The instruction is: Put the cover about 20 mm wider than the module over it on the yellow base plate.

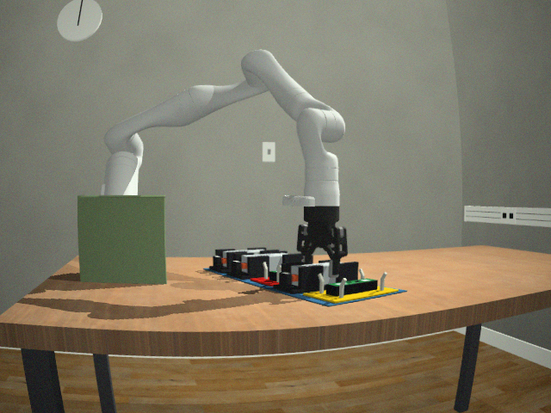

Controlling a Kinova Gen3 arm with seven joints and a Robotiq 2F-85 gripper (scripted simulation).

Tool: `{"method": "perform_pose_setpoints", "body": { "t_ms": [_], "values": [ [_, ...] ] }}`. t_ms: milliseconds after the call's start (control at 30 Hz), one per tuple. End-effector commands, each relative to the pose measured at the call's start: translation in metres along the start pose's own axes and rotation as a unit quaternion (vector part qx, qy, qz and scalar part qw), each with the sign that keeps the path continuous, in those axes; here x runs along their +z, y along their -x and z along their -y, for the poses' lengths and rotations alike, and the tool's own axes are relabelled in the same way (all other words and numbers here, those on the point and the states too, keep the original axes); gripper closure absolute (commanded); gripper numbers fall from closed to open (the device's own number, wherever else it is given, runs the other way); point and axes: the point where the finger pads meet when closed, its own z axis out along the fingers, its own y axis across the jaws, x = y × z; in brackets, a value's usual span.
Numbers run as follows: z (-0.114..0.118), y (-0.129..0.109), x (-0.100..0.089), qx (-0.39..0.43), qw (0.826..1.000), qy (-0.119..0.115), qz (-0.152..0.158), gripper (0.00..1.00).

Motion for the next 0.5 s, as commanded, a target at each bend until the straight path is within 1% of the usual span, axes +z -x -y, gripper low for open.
{"method": "perform_pose_setpoints", "body": {
  "t_ms": [0, 233, 467],
  "values": [
    [0.001, 0.000, -0.001, 0.000, 1.000, -0.001, 0.001, 0.00],
    [0.001, 0.000, -0.001, 0.000, 1.000, -0.001, 0.001, 0.00],
    [0.001, 0.000, -0.043, 0.000, 1.000, -0.001, 0.001, 0.00]
  ]
}}
